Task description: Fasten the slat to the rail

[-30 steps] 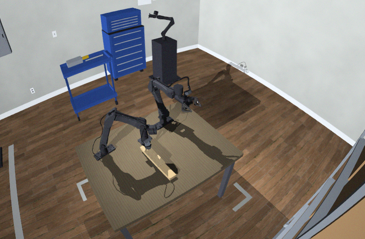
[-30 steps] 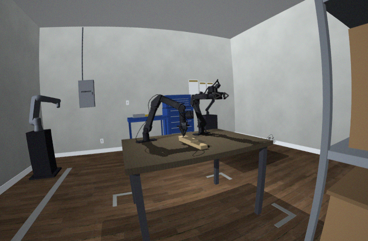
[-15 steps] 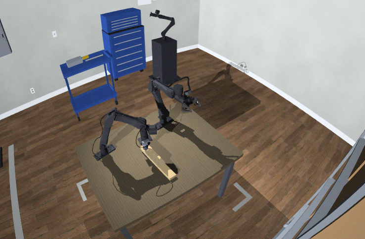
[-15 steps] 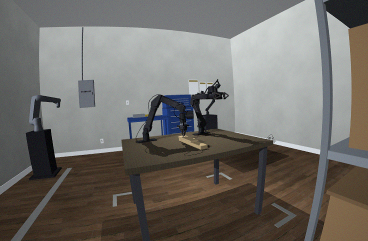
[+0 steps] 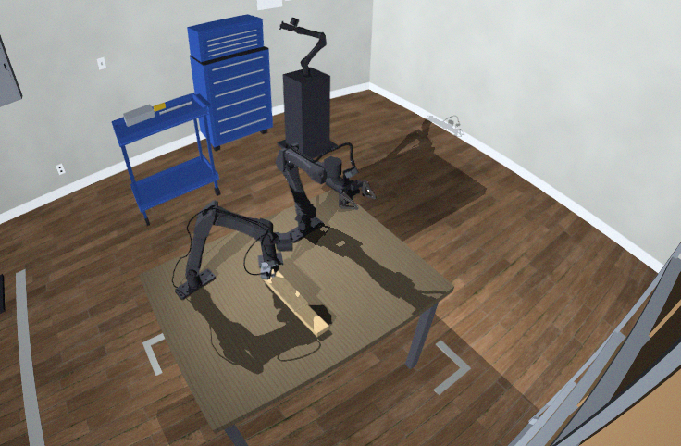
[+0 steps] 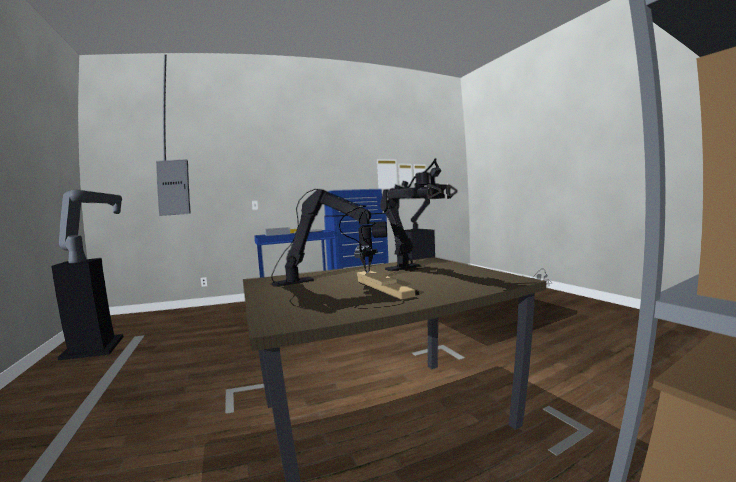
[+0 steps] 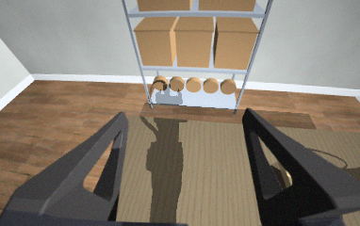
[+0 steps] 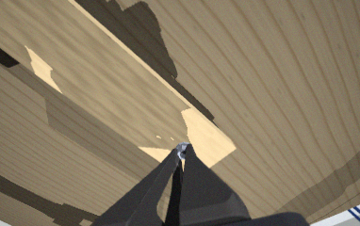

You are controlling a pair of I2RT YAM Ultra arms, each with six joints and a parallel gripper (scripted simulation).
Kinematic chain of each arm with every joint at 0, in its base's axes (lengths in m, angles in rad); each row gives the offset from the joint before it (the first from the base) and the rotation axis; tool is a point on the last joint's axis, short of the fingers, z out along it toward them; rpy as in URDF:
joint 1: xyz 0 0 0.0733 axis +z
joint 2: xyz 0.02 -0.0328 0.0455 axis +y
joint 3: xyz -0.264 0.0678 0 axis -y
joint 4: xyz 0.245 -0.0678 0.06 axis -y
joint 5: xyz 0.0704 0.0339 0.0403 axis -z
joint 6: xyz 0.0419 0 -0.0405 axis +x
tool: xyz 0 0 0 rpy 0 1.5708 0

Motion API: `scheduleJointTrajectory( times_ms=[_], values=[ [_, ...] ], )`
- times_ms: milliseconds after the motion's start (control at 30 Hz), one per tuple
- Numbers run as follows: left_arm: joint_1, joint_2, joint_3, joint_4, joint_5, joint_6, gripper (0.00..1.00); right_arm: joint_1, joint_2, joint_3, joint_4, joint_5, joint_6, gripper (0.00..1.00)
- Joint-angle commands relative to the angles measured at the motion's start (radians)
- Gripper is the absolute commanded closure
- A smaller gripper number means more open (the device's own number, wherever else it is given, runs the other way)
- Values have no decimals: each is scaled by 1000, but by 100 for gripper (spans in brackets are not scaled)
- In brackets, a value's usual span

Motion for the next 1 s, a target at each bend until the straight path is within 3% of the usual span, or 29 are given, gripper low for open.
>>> scheduleJointTrajectory(
  times_ms=[0,500,967],
  values=[
    [6,-15,3,7,11,3,0,10,7,-25,29,-12,72,88],
    [6,-15,3,7,11,3,0,10,7,-25,29,-12,371,88],
    [6,-15,3,7,11,3,0,10,5,-28,32,-11,504,88]
  ],
)
